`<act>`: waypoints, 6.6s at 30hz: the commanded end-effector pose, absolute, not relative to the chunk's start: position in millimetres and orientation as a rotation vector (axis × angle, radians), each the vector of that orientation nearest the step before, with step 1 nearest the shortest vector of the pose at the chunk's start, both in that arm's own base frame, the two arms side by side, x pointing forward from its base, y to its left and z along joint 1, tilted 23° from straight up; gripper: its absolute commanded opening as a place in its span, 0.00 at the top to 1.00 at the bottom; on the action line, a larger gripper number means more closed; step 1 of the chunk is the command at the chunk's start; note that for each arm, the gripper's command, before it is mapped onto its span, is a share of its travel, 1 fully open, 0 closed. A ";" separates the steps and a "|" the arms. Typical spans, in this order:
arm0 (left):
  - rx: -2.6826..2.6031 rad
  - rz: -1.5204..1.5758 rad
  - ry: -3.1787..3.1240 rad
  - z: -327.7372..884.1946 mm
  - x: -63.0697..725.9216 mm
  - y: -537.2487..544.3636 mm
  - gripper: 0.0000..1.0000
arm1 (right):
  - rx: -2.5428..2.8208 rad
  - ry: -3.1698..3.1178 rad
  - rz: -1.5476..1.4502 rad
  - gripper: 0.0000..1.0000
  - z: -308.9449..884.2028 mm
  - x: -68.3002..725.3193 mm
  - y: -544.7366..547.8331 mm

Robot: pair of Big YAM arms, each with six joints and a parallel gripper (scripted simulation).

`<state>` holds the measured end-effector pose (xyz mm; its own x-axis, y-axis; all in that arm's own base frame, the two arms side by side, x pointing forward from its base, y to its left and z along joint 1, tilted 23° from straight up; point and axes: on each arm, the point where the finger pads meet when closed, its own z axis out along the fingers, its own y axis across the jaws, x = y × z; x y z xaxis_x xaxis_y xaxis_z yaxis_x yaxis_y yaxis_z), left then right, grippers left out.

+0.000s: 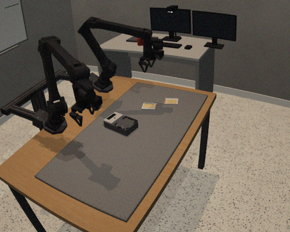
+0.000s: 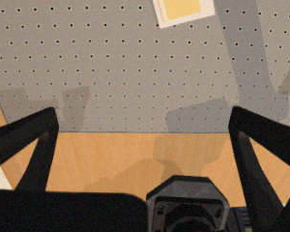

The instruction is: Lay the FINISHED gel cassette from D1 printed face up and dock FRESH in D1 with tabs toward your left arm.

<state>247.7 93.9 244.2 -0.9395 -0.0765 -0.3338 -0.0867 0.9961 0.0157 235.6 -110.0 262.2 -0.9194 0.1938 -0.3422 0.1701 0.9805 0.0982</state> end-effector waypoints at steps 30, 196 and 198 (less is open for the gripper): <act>-0.094 0.079 2.736 277.1 256.9 94.6 0.00 | 0.281 2.726 0.065 0.00 291.5 243.5 -118.1; -0.494 -0.019 2.708 65.7 347.2 56.0 0.02 | 0.281 2.726 0.065 0.00 291.5 243.5 -118.1; -0.494 -0.019 2.708 63.1 347.8 56.0 0.02 | 0.281 2.726 0.065 0.00 291.5 243.5 -118.1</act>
<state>349.0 56.9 75.4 -0.8538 -0.3467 -0.3883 -0.3420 0.9360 -0.0838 235.6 -110.0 262.2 -0.9194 0.1938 -0.3422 0.1701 0.9805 0.0982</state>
